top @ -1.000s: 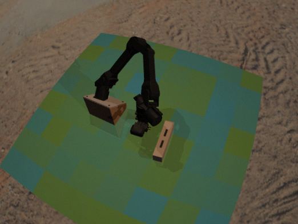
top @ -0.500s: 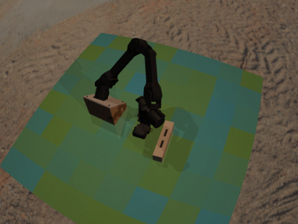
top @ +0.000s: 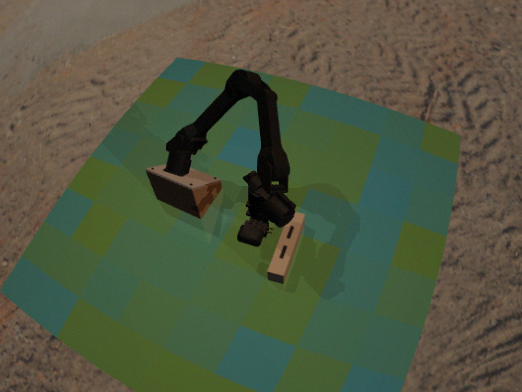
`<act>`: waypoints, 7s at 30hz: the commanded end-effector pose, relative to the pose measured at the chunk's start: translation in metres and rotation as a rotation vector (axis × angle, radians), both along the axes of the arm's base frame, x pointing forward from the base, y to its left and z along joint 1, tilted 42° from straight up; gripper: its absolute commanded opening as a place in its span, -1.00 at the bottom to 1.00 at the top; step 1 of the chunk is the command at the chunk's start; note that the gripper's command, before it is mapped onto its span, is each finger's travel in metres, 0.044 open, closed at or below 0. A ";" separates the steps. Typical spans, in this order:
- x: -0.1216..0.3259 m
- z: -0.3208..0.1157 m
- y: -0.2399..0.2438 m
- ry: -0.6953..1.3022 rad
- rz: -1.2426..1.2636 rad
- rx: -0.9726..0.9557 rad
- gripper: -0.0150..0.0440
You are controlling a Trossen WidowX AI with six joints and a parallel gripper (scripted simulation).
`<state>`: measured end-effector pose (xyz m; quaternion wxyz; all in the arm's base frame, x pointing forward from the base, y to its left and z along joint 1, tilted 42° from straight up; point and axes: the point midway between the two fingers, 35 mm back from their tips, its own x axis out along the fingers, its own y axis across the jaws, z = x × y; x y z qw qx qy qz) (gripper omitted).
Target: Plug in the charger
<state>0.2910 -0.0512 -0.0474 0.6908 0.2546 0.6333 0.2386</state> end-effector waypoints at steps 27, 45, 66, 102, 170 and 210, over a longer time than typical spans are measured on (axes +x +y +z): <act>0.021 -0.003 -0.004 0.000 -0.003 0.004 -0.49; 0.026 -0.002 -0.004 0.000 -0.003 0.004 -0.49; 0.030 -0.001 -0.005 0.000 -0.003 0.004 -0.49; 0.041 0.001 -0.006 -0.001 -0.003 0.004 -0.49; 0.057 0.000 -0.005 -0.002 -0.003 0.004 -0.49; 0.054 0.002 -0.007 -0.001 -0.003 0.004 -0.49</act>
